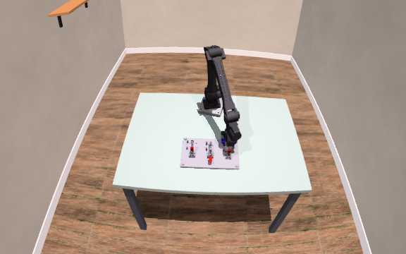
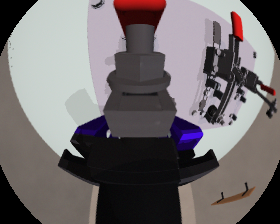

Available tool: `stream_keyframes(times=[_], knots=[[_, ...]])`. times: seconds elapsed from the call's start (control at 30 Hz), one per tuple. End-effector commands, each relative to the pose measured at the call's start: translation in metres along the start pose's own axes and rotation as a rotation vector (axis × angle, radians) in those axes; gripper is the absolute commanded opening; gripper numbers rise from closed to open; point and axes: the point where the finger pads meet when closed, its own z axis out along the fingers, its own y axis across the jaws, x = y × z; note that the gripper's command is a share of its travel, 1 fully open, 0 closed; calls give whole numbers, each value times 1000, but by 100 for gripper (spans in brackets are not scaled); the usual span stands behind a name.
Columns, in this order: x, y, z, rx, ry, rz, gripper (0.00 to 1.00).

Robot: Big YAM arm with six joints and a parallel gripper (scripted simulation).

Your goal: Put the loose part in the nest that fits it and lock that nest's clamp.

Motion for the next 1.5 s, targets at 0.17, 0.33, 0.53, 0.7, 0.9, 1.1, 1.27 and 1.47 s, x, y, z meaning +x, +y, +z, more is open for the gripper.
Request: stream_keyframes(times=[0.17, 0.33, 0.53, 0.7, 0.9, 1.1, 1.27, 1.47], knots=[[-24, 1, -10, -7, -25, 16, 0], [-24, 1, -10, -7, -25, 16, 92], [-25, 1, -10, -8, -29, 16, 92], [-25, 1, -10, -8, -29, 16, 92], [-25, 1, -10, -8, -29, 16, 92], [-25, 1, -10, -8, -29, 16, 92], [-25, 1, -10, -8, -29, 16, 92], [-25, 1, -10, -8, -28, 16, 92]])
